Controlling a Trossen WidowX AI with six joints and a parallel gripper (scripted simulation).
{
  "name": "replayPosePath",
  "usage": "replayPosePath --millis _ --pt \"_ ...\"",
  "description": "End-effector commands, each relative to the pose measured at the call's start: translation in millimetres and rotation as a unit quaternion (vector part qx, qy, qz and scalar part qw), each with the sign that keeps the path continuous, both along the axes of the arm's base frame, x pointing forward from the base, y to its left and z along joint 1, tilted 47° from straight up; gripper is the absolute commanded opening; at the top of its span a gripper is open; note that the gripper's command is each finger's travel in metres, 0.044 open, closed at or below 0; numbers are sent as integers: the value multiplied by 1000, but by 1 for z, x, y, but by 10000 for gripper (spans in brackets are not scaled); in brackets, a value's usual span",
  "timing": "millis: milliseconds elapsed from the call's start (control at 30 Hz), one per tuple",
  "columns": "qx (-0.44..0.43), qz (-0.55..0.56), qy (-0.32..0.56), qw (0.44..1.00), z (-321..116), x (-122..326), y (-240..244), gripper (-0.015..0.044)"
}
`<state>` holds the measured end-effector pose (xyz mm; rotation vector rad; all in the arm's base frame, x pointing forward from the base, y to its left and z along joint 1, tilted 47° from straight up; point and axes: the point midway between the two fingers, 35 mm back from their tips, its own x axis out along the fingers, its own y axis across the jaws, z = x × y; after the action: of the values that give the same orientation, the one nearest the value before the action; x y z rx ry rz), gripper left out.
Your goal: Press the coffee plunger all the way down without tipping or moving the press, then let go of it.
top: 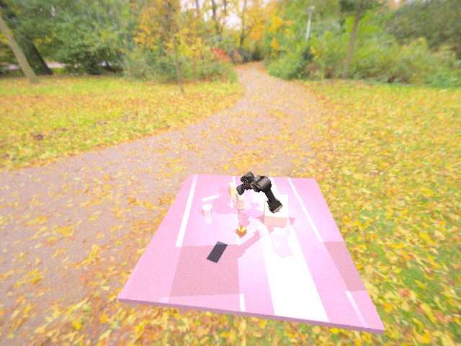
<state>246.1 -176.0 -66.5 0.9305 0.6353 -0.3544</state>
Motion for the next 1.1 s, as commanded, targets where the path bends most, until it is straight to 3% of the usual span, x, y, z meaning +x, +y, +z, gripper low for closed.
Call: replayPosePath --millis 0,400,633,867,1067 --pt "1 0 1 1000 0 0 0 122" --pt "1 0 1 1000 0 0 0 437" --pt "2 2 4 1000 10 -5 -9 440" --pt "7 5 5 1000 68 -32 -37 440" --pt "7 5 5 1000 69 -33 -37 440"
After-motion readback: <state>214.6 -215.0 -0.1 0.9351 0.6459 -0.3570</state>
